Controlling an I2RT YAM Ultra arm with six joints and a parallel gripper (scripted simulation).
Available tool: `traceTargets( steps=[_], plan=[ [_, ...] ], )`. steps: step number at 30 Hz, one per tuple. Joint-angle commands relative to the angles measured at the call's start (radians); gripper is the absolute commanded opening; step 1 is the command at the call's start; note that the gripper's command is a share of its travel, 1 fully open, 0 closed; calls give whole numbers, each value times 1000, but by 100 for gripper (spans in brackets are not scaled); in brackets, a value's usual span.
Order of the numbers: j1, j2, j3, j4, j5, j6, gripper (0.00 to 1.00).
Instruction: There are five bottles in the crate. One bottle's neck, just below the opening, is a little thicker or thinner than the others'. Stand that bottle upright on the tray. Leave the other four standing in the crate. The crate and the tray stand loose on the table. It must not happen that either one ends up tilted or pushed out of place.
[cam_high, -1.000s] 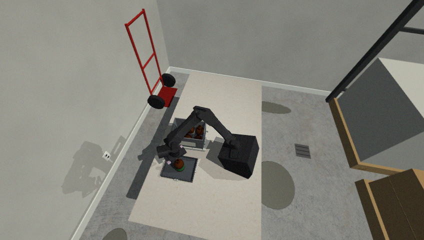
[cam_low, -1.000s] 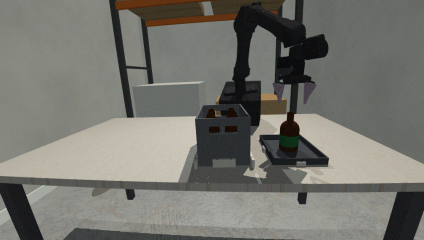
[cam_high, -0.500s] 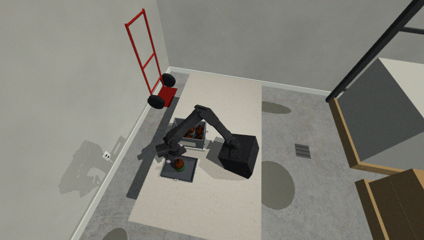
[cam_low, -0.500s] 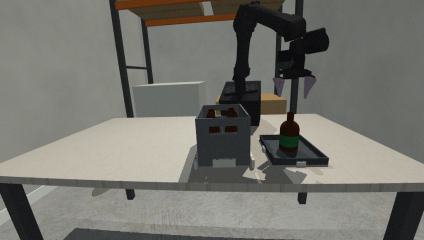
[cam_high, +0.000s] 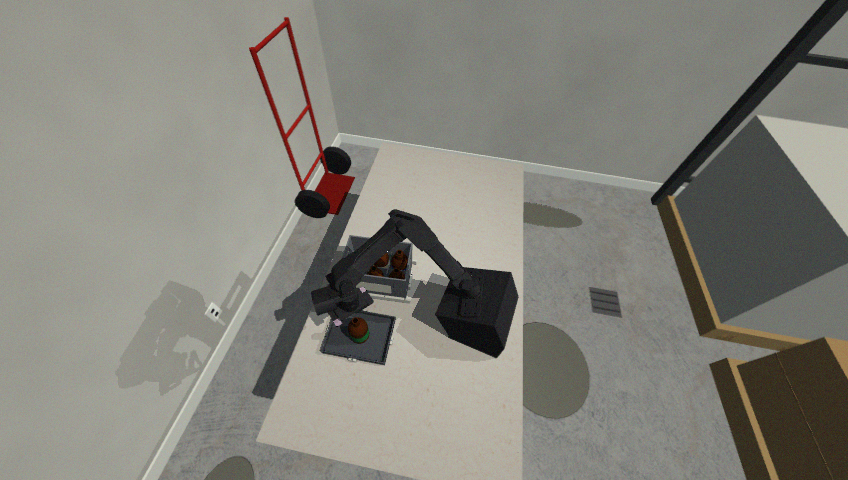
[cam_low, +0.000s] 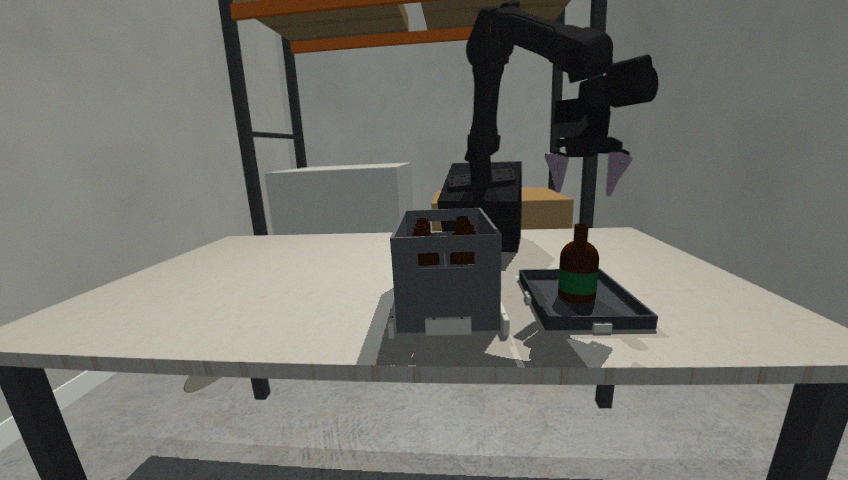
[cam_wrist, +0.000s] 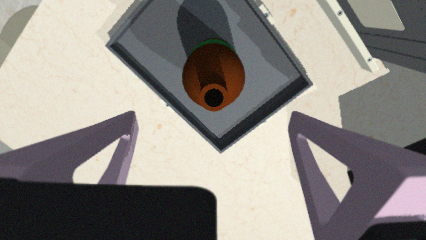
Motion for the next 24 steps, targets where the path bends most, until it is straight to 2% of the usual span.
traceTargets(
  steps=[1,5,6,24],
  plan=[
    [16,-32,28,-17,17,8,100],
    [16,-32,28,-17,17,8,100],
    [16,-32,28,-17,17,5,0],
    [16,-32,28,-17,17,5,0]
  ],
)
